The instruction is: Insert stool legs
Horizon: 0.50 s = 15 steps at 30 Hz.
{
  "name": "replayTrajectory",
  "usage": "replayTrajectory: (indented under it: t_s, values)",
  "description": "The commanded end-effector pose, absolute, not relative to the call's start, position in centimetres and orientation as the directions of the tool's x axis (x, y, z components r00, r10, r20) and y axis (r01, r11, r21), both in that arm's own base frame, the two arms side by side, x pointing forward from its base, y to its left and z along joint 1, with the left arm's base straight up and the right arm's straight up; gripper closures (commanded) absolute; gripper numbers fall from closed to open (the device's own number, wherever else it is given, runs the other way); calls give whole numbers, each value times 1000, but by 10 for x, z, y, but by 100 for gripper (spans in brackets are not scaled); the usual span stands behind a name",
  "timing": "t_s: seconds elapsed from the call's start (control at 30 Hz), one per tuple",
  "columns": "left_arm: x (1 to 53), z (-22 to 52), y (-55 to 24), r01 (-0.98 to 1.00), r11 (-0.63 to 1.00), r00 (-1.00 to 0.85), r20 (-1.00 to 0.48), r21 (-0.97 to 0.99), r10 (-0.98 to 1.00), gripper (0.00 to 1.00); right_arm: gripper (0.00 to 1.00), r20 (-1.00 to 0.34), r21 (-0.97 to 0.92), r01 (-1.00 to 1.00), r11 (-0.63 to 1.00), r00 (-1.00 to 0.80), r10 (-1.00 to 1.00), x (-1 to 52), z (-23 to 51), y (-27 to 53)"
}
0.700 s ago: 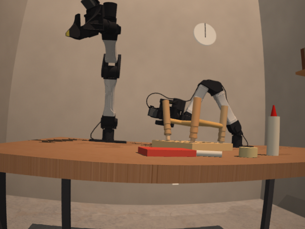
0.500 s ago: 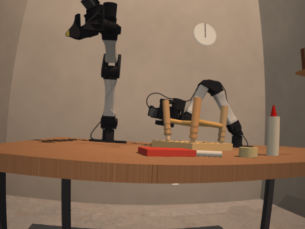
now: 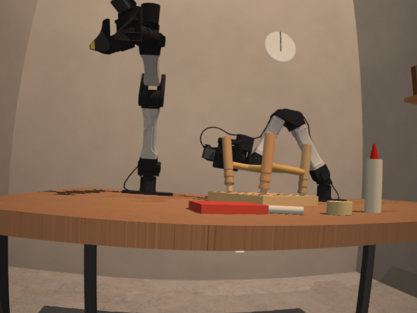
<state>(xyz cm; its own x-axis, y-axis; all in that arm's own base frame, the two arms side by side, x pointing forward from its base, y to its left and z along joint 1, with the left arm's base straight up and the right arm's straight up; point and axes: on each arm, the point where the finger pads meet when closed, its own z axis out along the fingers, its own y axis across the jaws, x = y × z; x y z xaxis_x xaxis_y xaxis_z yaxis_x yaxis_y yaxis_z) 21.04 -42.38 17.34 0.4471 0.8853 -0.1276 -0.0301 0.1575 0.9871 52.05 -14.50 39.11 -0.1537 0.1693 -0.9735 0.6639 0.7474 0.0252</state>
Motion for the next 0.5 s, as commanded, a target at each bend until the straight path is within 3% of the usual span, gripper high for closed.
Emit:
replayTrajectory:
  t_s: [0.0,0.43,0.47]
  values:
    - [210,177,-424,-31,171,447,-139,985,883,26,0,-976,33,664,747,-140,168,519,397,-145]
    - [210,177,-424,-31,171,447,-139,985,883,26,0,-976,33,664,747,-140,168,519,397,-145]
    - [210,177,-424,-31,171,447,-139,985,883,26,26,-976,33,664,747,-140,168,519,397,-145]
